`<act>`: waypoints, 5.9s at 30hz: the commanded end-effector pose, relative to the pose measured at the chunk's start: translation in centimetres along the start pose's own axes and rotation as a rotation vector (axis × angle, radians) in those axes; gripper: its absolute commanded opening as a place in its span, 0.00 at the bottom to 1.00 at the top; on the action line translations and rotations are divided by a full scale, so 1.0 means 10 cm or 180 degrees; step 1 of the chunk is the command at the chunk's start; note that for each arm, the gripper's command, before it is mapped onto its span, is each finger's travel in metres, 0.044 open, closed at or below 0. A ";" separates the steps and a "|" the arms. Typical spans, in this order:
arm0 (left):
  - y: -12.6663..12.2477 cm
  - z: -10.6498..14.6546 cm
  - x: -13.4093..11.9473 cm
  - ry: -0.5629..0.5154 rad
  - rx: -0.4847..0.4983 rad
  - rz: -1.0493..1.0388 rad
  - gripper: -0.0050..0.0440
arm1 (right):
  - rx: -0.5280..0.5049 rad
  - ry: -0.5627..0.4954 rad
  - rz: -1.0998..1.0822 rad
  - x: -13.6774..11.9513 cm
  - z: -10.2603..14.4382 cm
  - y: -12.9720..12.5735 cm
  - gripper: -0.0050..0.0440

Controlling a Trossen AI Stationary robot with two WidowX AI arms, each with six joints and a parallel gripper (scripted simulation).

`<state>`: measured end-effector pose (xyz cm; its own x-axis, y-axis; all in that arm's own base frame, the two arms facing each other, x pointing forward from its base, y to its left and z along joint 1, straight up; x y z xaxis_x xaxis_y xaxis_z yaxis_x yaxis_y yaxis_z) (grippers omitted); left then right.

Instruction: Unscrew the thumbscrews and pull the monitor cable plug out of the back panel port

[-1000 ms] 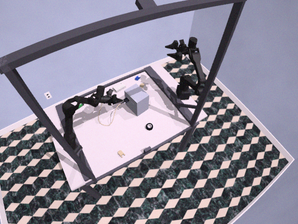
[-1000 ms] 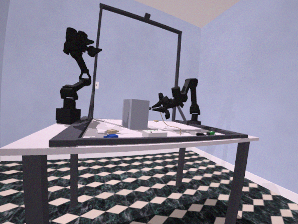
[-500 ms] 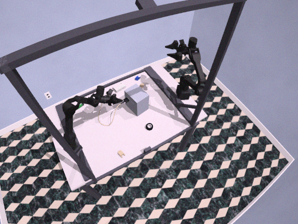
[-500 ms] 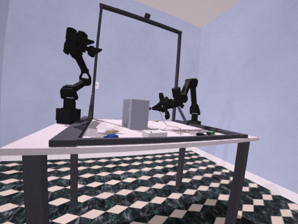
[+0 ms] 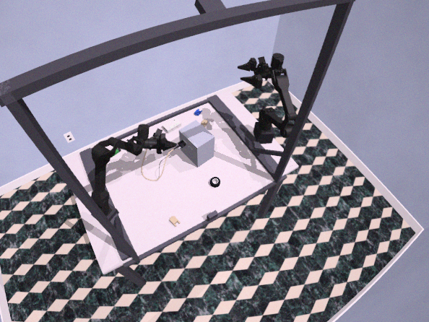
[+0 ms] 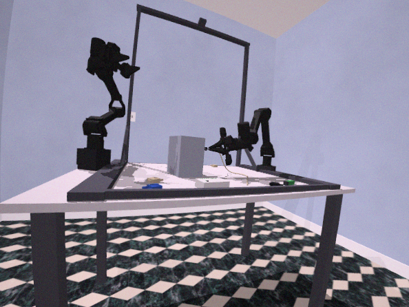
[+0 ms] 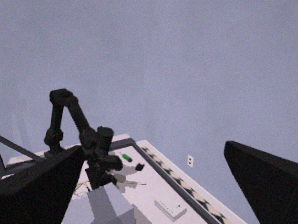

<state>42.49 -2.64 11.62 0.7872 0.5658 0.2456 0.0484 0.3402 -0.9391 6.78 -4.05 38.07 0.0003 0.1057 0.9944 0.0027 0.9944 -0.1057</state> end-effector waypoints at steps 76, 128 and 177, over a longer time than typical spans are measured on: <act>0.16 -0.04 0.04 -0.0001 -0.0692 0.0848 1.00 | 0.0008 -0.0005 0.0014 0.03 0.00 0.01 1.00; -0.18 0.01 0.02 -0.0058 0.0187 -0.0396 0.10 | 0.0008 -0.0005 0.0014 0.03 0.00 0.01 1.00; 0.16 -0.01 0.03 0.0046 -0.0664 0.0820 0.10 | 0.0008 -0.0005 0.0014 0.03 0.00 0.01 1.00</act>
<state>42.64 -2.10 9.48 0.8022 0.5970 -0.0005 -0.0436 0.0578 -0.9974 6.78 -4.05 38.07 0.0003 0.1057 0.9944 0.0027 0.9944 -0.1057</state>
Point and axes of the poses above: on each arm, the point midway between the two fingers, 35 mm back from their tips, its own z axis back along the fingers, its own y axis across the jaws, x = y × z, the point moved 9 cm from there along z, back along the fingers, and after that the axes turned 6 degrees about z, right-handed, at the moved point
